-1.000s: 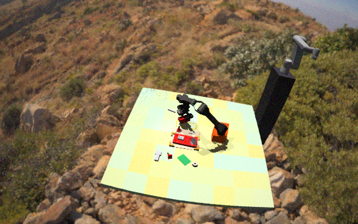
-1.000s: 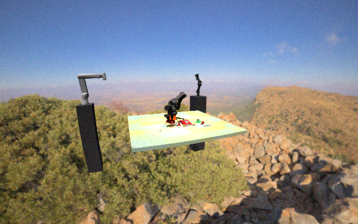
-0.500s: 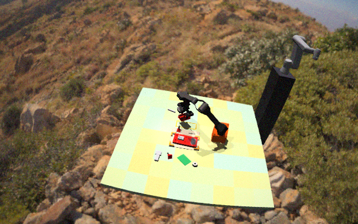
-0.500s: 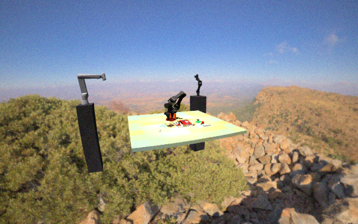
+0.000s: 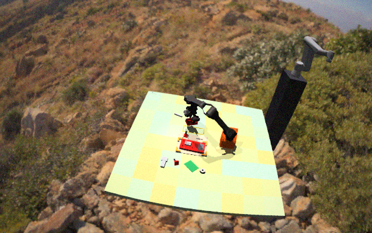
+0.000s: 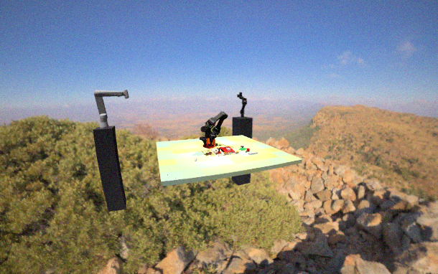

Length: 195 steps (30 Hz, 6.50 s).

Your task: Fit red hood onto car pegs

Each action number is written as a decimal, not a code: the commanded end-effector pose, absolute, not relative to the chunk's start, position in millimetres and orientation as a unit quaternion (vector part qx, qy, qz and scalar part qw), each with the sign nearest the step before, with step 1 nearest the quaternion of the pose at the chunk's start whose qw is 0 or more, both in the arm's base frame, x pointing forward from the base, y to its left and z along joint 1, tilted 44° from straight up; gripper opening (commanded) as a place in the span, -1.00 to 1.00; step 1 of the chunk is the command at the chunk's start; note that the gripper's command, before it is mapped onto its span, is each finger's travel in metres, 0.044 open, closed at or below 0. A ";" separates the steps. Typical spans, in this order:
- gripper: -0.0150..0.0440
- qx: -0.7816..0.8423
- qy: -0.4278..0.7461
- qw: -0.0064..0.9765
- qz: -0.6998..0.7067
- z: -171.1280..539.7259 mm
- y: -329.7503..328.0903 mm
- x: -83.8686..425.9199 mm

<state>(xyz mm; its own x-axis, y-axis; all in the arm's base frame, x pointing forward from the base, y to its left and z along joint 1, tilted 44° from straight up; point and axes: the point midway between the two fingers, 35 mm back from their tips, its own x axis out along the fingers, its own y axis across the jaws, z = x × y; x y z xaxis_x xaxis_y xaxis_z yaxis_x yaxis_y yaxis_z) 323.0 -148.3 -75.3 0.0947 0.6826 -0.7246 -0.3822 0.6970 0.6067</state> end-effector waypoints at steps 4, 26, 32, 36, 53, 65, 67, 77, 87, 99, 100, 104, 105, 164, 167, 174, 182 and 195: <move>-0.49 0.177 0.587 0.719 0.327 -77.0 -151.7 320.5; -0.49 0.287 0.631 0.684 0.227 -84.7 -151.1 318.7; -0.49 0.287 0.631 0.684 0.227 -112.3 -126.1 323.9; -0.49 0.288 0.630 0.684 0.228 -131.0 -107.0 325.2; 0.67 0.283 0.634 0.682 0.233 -131.9 -102.9 324.8; 1.00 0.285 0.631 0.684 0.231 -99.5 -135.2 321.6; 1.00 0.286 0.629 0.685 0.231 -85.2 -148.0 318.5; 1.00 0.293 0.629 0.682 0.230 -83.2 -151.7 315.7; 1.00 0.296 0.609 0.707 0.204 -100.9 -155.6 319.6; 1.00 0.336 0.496 0.794 0.102 -152.1 -164.7 326.8; 1.00 0.341 0.486 0.799 0.096 -153.9 -164.6 326.4; 1.00 0.358 0.443 0.819 0.074 -158.0 -163.5 324.2; 1.00 0.359 0.432 0.824 0.070 -158.4 -163.3 323.6; 1.00 0.388 0.222 0.893 0.052 -112.2 -121.7 292.8; 1.00 0.389 0.223 0.892 0.052 -113.4 -120.4 293.2; 1.00 0.393 0.226 0.890 0.051 -116.4 -117.4 293.9; 1.00 0.397 0.229 0.887 0.051 -119.7 -114.0 294.7; 1.00 0.403 0.234 0.883 0.049 -125.2 -108.3 295.9</move>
